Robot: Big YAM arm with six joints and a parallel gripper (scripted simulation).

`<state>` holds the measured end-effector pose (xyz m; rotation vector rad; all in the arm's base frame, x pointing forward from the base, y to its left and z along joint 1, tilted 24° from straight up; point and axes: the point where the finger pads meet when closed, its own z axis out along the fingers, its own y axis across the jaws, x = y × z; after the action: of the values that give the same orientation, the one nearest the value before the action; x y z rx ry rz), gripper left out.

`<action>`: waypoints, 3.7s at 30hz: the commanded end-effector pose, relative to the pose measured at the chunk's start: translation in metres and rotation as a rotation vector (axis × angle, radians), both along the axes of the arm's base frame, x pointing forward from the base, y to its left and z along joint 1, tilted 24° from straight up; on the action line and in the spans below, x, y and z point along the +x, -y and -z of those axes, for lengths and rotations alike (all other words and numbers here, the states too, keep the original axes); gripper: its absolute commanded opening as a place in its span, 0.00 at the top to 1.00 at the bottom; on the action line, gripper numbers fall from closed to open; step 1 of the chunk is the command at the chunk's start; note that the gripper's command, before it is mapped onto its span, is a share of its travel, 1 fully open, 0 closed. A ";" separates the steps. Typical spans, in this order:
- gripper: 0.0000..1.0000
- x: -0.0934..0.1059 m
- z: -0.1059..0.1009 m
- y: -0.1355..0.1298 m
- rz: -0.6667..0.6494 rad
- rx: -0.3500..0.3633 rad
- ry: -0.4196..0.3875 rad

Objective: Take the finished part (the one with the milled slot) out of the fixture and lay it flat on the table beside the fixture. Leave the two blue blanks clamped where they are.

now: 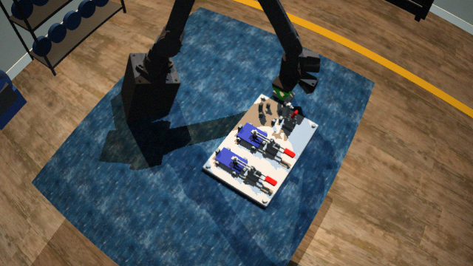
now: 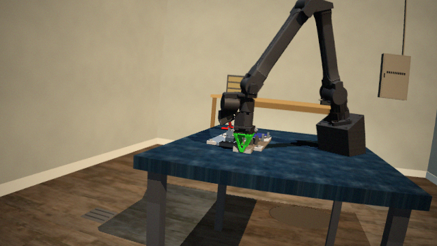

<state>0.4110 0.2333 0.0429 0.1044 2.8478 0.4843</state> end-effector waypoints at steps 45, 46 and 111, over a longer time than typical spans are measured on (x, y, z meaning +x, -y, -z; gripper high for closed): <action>0.36 0.011 -0.010 -0.010 0.002 0.010 0.008; 0.36 0.011 -0.010 -0.010 0.002 0.010 0.008; 0.36 -0.007 -0.121 0.028 0.002 0.025 0.059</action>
<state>0.3855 0.2037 0.1237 0.1178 2.8575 0.4804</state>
